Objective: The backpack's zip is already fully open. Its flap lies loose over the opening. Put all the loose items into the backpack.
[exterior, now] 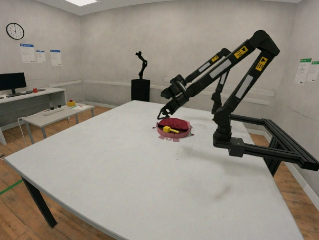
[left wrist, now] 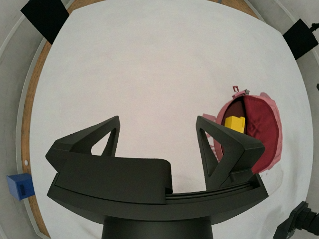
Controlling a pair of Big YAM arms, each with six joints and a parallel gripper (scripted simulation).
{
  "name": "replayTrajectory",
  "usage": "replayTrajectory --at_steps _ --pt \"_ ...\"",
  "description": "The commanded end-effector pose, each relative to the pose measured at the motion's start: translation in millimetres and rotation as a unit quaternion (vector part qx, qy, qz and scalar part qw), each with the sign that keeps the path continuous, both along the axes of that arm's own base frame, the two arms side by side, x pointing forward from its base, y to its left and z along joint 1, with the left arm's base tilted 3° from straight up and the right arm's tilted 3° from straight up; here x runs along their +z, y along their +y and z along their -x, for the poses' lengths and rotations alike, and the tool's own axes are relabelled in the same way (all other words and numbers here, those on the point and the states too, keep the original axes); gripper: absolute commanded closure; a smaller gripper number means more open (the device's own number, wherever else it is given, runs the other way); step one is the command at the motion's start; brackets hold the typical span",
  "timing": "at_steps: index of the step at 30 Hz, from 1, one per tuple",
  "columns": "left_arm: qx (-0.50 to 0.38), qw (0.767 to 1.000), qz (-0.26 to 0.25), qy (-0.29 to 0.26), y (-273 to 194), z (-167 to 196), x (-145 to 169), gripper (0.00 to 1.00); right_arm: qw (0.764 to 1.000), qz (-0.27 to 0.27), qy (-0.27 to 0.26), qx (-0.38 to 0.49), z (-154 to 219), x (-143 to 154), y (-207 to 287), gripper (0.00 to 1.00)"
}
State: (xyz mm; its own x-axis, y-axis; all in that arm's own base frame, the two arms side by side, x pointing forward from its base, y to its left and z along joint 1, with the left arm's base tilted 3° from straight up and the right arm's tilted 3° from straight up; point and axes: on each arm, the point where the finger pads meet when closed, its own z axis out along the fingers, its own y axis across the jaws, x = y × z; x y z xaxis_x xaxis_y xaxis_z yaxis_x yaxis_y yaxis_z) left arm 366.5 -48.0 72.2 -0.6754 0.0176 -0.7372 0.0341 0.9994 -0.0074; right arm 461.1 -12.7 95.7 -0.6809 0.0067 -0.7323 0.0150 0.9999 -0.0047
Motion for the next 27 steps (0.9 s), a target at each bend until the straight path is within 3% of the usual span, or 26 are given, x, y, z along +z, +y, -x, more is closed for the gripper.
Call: replayTrajectory --at_steps 1,14,27 --pt "-0.006 0.999 -0.008 -0.031 11 -51 28 0.1 1.0 0.001 -0.025 0.002 -16 21 1 0.1" --pt "0.022 0.999 -0.009 -0.024 68 -116 52 0.1 1.0 0.001 -0.025 0.002 -16 21 1 0.1" --pt "0.012 1.0 -0.01 -0.024 57 -122 52 0.1 1.0 0.001 -0.025 0.002 -16 21 1 0.1"
